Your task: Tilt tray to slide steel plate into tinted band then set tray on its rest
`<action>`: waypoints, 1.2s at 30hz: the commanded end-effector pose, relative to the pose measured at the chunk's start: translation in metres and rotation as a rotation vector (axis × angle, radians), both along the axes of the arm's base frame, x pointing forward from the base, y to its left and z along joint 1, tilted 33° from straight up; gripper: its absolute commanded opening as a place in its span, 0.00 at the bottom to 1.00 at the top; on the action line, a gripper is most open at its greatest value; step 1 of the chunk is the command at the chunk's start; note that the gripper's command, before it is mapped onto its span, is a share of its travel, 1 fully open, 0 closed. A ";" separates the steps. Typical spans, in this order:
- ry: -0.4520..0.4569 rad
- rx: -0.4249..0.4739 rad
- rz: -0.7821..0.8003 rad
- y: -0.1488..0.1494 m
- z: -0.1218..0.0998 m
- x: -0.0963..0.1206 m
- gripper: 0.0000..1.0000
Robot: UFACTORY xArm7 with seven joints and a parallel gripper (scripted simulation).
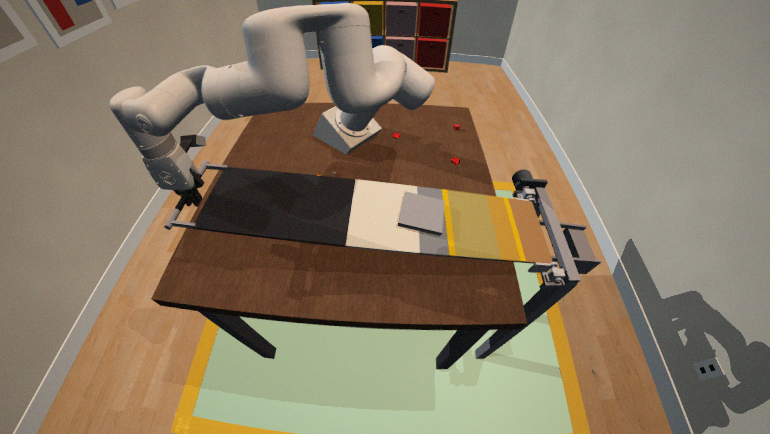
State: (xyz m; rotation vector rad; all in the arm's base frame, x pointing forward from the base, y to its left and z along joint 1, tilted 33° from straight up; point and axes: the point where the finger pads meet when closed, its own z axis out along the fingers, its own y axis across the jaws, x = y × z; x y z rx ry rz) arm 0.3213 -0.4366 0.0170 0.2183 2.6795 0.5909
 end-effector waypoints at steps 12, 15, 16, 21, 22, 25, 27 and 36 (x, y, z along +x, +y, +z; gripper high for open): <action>-0.001 -0.005 -0.003 -0.001 -0.006 0.003 0.00; -0.001 -0.005 -0.003 -0.008 0.016 -0.007 0.00; -0.001 -0.005 -0.003 -0.012 0.033 -0.014 0.00; -0.001 -0.005 -0.003 -0.016 0.050 -0.022 0.00; -0.001 -0.005 -0.003 -0.012 0.033 -0.014 0.00; -0.001 -0.005 -0.003 -0.003 -0.001 0.001 0.00; -0.001 -0.005 -0.003 -0.003 -0.001 0.001 0.00; -0.001 -0.005 -0.003 -0.001 -0.007 0.004 0.00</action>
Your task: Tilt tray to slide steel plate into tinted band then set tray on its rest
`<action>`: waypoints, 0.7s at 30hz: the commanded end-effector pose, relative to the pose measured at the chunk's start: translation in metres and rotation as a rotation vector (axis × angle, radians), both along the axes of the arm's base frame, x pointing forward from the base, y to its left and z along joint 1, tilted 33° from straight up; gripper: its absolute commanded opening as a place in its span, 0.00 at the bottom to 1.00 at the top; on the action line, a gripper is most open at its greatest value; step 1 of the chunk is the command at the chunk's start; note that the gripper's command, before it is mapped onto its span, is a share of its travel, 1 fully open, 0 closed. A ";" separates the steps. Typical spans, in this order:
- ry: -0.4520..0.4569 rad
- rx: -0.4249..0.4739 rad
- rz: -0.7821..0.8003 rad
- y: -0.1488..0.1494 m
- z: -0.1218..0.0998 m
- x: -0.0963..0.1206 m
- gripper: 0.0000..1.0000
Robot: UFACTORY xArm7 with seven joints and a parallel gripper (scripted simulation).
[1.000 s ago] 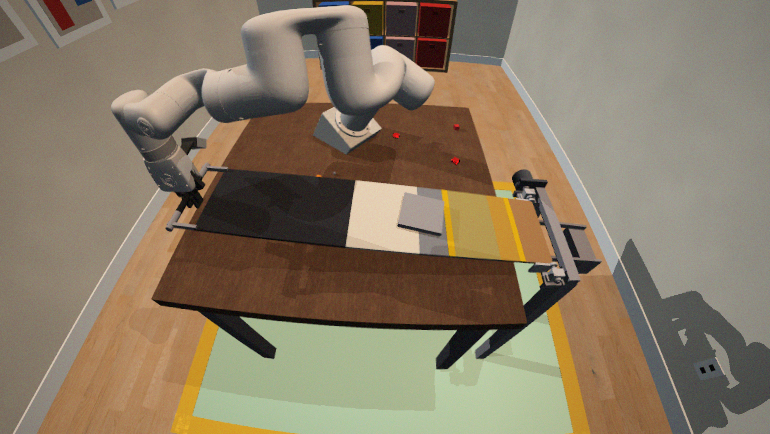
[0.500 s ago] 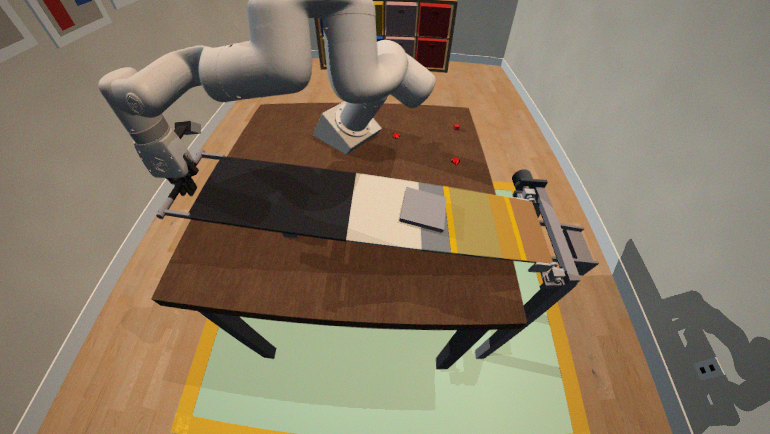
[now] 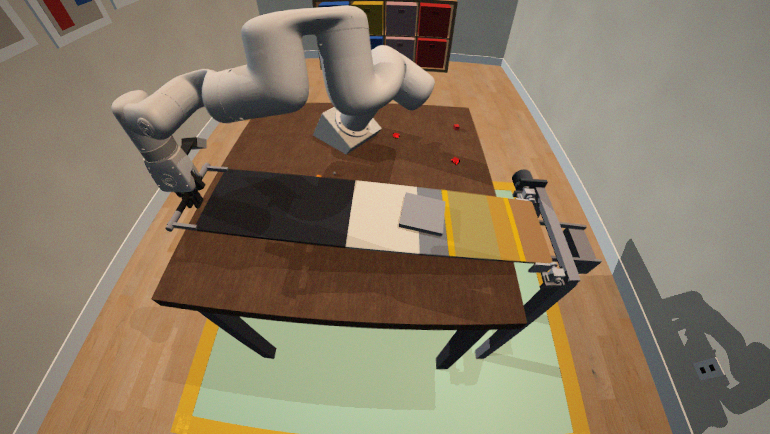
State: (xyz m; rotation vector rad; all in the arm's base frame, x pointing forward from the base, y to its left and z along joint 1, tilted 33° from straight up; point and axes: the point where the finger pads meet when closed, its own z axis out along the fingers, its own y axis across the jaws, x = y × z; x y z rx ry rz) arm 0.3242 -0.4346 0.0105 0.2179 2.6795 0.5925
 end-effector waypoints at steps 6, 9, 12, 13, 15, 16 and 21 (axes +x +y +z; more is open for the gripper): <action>-0.001 -0.007 -0.003 -0.002 -0.002 0.001 0.00; -0.001 -0.007 -0.003 -0.002 -0.003 0.001 0.00; -0.001 -0.007 -0.003 -0.005 0.007 -0.003 0.00; -0.001 -0.007 -0.003 -0.009 0.019 -0.009 0.00; -0.001 -0.007 -0.003 -0.018 0.053 -0.023 0.00; -0.001 -0.007 -0.003 -0.021 0.066 -0.029 0.00; -0.001 -0.007 -0.003 -0.009 0.019 -0.009 0.00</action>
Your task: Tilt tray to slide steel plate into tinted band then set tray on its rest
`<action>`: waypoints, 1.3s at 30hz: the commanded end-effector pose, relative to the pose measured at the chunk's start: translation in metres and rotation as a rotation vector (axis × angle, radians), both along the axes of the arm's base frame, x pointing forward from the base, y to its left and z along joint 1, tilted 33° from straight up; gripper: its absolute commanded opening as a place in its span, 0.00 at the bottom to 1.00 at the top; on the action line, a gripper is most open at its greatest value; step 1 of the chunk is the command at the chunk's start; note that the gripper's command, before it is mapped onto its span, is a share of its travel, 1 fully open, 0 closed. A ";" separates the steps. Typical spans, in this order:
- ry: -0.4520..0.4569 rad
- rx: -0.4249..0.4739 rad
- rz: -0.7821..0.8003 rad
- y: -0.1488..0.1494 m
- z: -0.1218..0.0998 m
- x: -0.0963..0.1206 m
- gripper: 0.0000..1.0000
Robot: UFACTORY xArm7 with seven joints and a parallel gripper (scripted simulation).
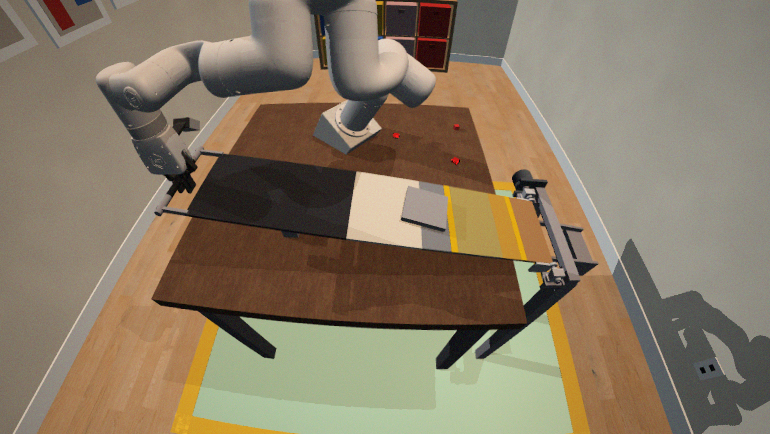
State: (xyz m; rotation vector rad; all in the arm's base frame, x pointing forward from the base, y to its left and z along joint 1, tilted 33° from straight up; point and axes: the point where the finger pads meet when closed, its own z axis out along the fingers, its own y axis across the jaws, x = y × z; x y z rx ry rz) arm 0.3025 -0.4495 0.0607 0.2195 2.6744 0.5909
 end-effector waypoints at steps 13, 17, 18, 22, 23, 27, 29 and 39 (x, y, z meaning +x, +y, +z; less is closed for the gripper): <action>0.004 -0.006 -0.001 0.013 -0.054 0.024 0.00; 0.004 -0.006 -0.001 0.014 -0.055 0.024 0.00; 0.004 -0.006 -0.001 0.014 -0.055 0.024 0.00; 0.004 -0.006 -0.001 0.014 -0.056 0.024 0.00; 0.004 -0.006 -0.001 0.014 -0.056 0.024 0.00; 0.004 -0.006 -0.001 0.002 -0.017 0.007 0.00; 0.004 -0.006 -0.001 -0.005 0.013 -0.006 0.00; 0.004 -0.006 -0.001 0.012 -0.051 0.022 0.00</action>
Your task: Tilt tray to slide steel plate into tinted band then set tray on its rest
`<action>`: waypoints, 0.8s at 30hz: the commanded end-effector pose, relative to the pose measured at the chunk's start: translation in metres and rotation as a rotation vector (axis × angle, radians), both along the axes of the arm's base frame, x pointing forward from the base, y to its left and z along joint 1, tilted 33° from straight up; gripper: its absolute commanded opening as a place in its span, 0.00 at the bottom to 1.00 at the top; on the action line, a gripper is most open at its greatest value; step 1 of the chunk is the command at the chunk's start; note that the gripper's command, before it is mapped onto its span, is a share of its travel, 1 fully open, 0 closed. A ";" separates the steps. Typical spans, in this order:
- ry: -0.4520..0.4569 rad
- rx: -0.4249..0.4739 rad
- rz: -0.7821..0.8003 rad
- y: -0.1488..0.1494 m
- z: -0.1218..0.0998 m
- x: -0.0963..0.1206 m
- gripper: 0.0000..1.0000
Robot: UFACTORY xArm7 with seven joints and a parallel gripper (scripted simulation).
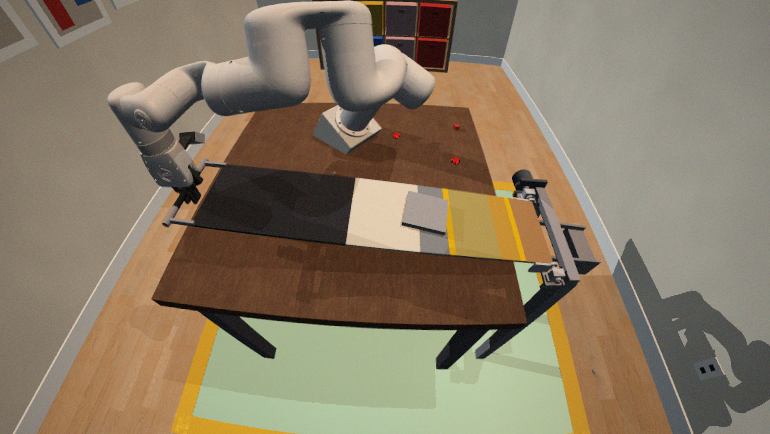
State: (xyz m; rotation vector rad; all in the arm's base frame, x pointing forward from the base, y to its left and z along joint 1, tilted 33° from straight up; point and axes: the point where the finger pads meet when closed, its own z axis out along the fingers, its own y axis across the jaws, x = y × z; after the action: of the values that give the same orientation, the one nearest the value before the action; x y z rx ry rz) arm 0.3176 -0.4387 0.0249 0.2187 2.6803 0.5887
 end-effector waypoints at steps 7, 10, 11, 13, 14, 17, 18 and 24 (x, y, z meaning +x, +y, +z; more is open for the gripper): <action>-0.002 -0.004 -0.002 0.003 -0.021 0.010 0.00; -0.002 -0.004 -0.002 0.004 -0.022 0.010 0.00; -0.002 -0.004 -0.002 0.004 -0.022 0.010 0.00; -0.002 -0.004 -0.002 0.004 -0.022 0.010 0.00; -0.002 -0.004 -0.002 0.004 -0.022 0.010 0.00; -0.002 -0.004 -0.002 0.004 -0.023 0.011 0.00; -0.002 -0.004 -0.002 0.004 -0.023 0.011 0.00; -0.002 -0.004 -0.002 -0.015 0.046 -0.020 0.00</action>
State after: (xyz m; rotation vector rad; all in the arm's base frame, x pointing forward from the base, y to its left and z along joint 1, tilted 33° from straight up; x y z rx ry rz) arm 0.3231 -0.4352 0.0129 0.2166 2.6809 0.5967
